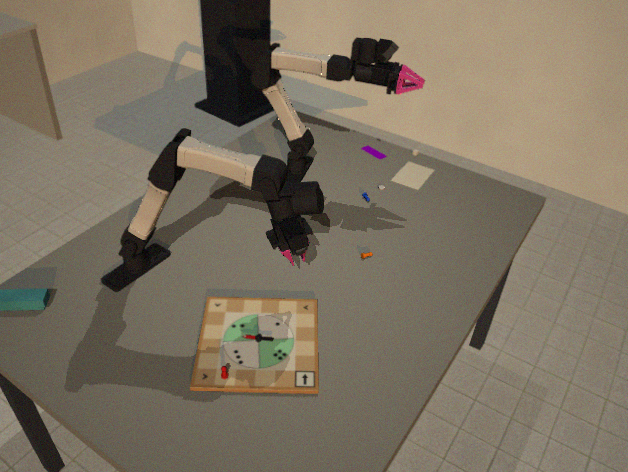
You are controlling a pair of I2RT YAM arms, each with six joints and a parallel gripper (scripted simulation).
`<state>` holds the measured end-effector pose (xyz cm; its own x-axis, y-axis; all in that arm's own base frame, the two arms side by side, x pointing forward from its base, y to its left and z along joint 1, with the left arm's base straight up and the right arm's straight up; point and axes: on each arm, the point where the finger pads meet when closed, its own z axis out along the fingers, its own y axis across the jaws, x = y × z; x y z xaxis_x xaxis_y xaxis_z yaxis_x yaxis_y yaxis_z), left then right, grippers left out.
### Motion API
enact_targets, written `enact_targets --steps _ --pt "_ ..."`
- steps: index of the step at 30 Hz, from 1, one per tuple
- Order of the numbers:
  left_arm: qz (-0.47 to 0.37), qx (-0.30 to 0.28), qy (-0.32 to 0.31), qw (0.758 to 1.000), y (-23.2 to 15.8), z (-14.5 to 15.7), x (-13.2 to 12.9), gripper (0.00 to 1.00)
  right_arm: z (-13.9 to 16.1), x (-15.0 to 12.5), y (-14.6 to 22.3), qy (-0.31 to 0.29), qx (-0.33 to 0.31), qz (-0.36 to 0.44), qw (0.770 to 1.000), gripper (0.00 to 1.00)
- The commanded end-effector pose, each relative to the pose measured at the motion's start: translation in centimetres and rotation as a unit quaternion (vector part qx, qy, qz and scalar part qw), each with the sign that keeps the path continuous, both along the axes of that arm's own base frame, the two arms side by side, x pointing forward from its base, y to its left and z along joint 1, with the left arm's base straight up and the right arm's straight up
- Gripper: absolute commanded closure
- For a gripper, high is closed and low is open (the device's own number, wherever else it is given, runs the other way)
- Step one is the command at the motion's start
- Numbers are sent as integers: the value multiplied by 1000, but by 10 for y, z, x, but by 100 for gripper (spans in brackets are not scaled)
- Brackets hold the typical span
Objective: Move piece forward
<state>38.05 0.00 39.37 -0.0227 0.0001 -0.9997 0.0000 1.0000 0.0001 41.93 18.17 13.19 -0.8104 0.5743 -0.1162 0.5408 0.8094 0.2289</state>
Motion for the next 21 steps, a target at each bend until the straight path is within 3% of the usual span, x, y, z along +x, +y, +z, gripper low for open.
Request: enact_targets --steps 1,16,21 --pt "0 0 -6 1000 0 4 -1 70 -18 13 -32 3 -29 -45 999 73" --pt "0 0 -6 1000 0 4 -1 70 -25 43 -121 -15 -78 -164 983 73" --pt "0 0 -6 1000 0 4 -1 70 -43 37 -159 5 -107 -206 973 73"
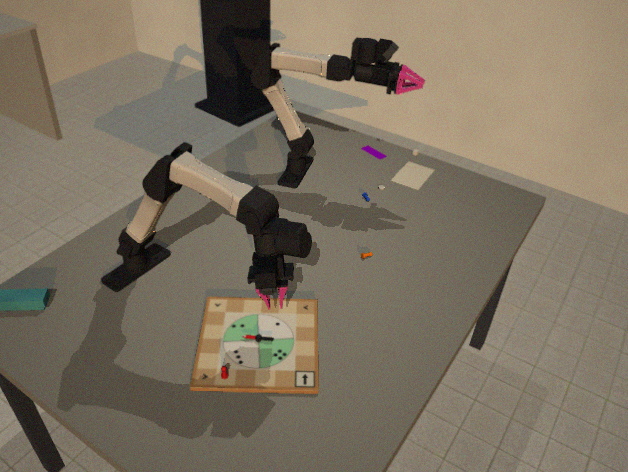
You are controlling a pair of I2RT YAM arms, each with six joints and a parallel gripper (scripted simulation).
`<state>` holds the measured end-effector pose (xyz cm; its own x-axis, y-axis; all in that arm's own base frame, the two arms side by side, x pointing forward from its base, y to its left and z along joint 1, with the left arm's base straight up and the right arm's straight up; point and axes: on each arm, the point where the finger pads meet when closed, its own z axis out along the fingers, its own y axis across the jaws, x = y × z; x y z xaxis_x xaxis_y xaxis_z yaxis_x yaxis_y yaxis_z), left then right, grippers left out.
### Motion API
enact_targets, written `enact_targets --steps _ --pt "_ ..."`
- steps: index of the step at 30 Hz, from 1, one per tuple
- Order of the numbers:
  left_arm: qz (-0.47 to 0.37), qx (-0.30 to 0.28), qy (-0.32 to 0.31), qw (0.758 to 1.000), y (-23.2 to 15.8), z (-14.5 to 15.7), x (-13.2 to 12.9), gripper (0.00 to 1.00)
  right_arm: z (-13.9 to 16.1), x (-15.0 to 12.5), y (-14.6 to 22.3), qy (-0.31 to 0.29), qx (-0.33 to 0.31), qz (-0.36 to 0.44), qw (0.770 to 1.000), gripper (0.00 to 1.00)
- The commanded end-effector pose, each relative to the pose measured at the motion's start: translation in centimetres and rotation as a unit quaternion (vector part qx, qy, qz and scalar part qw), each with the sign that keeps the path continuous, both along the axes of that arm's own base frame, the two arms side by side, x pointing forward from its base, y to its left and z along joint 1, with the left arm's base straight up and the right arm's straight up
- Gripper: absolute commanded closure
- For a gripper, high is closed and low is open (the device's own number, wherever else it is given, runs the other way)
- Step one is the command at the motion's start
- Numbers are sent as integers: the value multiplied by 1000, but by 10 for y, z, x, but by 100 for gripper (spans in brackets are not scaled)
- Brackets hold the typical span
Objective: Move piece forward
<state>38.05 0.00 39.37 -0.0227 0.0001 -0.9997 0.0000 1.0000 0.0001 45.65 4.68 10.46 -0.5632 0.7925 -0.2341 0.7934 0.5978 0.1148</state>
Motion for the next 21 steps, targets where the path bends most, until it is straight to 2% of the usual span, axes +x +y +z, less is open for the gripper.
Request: enact_targets --steps 1,5,10,12,14,19,21 --pt "0 0 -6 1000 0 4 -1 70 -11 3 -31 5 -28 -41 999 73" --pt "0 0 -6 1000 0 4 -1 70 -13 5 -42 2 -36 -56 998 73" --pt "0 0 -6 1000 0 4 -1 70 -24 1 -81 11 -57 -102 993 73" --pt "0 0 -6 1000 0 4 -1 70 -17 7 -96 -3 -65 -121 991 73" --pt "0 0 -6 1000 0 4 -1 70 -29 -3 -110 15 -76 -138 987 73" --pt "0 0 -6 1000 0 4 -1 70 -29 -5 -146 11 -97 -182 978 73" --pt "0 0 -6 1000 0 4 -1 70 -29 -5 -146 11 -97 -182 978 73"
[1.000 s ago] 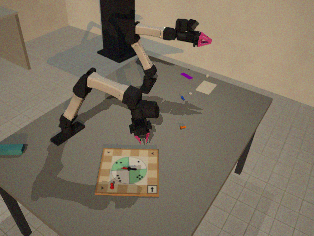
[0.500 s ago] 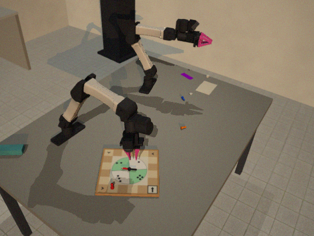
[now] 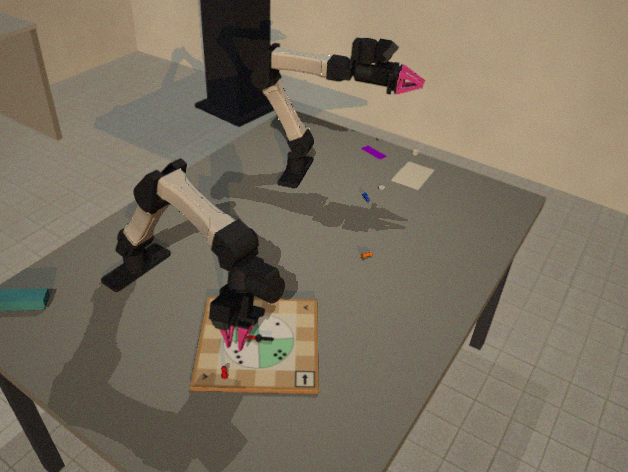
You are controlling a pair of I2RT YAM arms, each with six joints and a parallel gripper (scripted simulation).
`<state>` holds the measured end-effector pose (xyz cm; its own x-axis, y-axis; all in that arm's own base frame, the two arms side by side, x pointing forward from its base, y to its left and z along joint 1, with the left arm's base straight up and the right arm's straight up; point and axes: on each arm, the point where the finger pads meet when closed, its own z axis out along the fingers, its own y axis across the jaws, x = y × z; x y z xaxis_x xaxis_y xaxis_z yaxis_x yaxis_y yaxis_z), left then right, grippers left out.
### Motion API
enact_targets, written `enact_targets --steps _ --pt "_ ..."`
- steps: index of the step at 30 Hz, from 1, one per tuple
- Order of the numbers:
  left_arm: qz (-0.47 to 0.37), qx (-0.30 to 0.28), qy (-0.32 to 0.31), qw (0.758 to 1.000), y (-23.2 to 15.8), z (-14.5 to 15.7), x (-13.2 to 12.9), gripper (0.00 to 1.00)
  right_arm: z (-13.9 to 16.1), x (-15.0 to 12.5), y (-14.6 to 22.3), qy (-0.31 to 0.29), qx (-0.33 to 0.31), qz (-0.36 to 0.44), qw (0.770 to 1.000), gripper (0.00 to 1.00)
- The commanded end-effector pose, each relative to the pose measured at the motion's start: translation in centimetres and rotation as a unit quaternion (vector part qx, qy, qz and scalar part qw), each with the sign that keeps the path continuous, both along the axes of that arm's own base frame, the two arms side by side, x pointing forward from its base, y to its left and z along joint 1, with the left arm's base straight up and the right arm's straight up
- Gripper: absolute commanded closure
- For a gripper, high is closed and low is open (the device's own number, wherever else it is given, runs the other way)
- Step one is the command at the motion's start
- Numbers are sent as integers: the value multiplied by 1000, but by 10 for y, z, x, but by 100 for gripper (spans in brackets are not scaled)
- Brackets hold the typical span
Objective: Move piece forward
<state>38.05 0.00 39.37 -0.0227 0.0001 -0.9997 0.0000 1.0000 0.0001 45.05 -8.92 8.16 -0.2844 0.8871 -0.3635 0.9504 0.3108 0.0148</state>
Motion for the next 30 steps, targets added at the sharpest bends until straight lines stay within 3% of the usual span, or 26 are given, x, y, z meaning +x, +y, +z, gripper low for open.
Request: enact_targets --steps 1,5,7,8,9,10,20,21,22,23,24,25,26,30 --pt "0 0 -6 1000 0 4 -1 70 -6 0 -15 -1 -20 -20 1000 73" --pt "0 0 -6 1000 0 4 -1 70 -13 -8 -28 9 -23 -37 999 73" --pt "0 0 -6 1000 0 4 -1 70 8 4 -26 -21 -21 -34 999 73" --pt "0 0 -6 1000 0 4 -1 70 10 -4 -24 -8 -15 -31 999 73" --pt "0 0 -6 1000 0 4 -1 70 -10 -11 -29 20 -15 -34 999 73" --pt "0 0 -6 1000 0 4 -1 70 -11 -12 -29 22 -15 -34 999 73" --pt "0 0 -6 1000 0 4 -1 70 -4 -7 -22 8 -15 -27 999 73" --pt "0 0 -6 1000 0 4 -1 70 20 8 -13 -37 -22 -19 999 73" --pt "0 0 -6 1000 0 4 -1 70 -13 -8 -23 10 -22 -31 999 73" --pt "0 0 -6 1000 0 4 -1 70 -13 -10 -33 16 -20 -41 999 73" --pt "0 0 -6 1000 0 4 -1 70 8 3 -16 -13 -18 -19 1000 73" --pt "0 0 -6 1000 0 4 -1 70 9 3 -15 -14 -18 -19 1000 73" --pt "0 0 -6 1000 0 4 -1 70 -23 -7 -26 13 -13 -28 999 73" --pt "0 0 -6 1000 0 4 -1 70 -23 -4 -30 4 -12 -30 999 73"
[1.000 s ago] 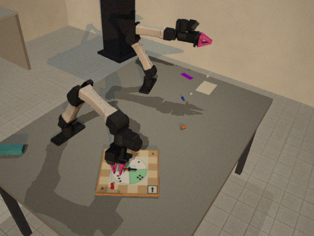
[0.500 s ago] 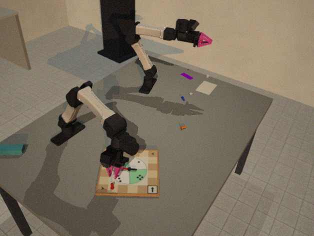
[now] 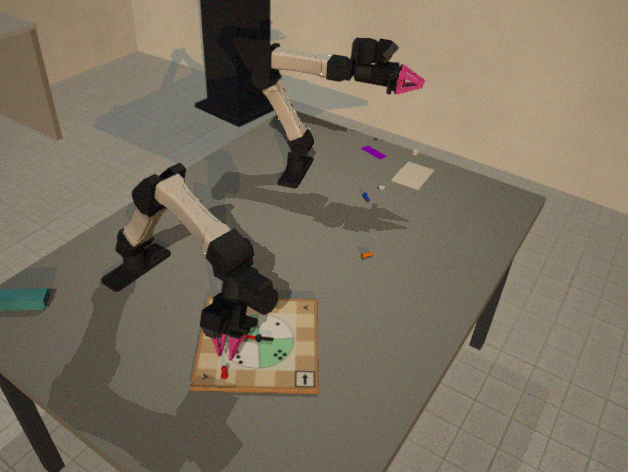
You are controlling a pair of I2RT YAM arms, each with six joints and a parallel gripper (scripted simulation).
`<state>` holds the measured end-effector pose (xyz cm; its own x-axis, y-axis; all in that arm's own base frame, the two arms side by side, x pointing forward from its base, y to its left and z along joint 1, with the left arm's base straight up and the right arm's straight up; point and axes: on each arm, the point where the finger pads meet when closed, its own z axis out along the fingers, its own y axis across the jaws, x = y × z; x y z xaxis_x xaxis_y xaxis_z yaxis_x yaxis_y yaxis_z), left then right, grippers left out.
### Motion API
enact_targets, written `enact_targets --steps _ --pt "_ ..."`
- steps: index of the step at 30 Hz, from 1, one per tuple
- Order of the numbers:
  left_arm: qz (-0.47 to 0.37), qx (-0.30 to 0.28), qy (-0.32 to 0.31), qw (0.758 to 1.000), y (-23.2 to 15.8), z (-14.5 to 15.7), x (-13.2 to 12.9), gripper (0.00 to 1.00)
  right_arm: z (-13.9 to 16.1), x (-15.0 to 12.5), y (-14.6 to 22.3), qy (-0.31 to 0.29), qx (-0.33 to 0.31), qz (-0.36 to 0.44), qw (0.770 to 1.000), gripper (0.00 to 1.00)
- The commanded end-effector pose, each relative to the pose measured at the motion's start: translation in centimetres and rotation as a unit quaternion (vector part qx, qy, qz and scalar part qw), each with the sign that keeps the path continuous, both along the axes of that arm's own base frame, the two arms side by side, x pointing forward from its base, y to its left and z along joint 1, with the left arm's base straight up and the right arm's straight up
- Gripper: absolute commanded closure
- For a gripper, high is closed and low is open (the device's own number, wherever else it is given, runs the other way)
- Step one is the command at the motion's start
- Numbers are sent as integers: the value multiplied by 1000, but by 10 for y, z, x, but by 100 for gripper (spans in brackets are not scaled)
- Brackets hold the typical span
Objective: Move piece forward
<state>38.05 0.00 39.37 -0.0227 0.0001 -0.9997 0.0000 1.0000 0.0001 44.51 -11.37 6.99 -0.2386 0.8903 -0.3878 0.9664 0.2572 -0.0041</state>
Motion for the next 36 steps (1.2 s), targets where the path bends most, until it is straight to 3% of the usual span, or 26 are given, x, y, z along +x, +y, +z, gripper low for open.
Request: enact_targets --steps 1,5,8,21,24,29,32,34,35,36 --pt "0 0 -6 1000 0 4 -1 70 -13 2 -7 -2 3 -2 1000 73" --pt "0 0 -6 1000 0 4 -1 70 -4 5 -4 -15 1 2 1000 73" --pt "0 0 -6 1000 0 4 -1 70 -25 2 -11 2 4 -4 1000 73" --pt "0 0 -6 1000 0 4 -1 70 -32 5 -17 -2 2 -4 1000 73" --pt "0 0 -6 1000 0 4 -1 70 -46 4 -20 1 3 -3 1000 73" --pt "0 0 -6 1000 0 4 -1 70 -46 8 -22 -7 2 -2 1000 73" --pt "0 0 -6 1000 0 4 -1 70 -17 19 -12 -38 -5 8 999 73" --pt "0 0 -6 1000 0 4 -1 70 -30 16 -19 -24 -3 0 1000 73" --pt "0 0 -6 1000 0 4 -1 70 -34 15 -18 -20 -2 1 1000 100" --pt "0 0 -6 1000 0 4 -1 70 -35 12 -18 -13 -1 1 1000 100"
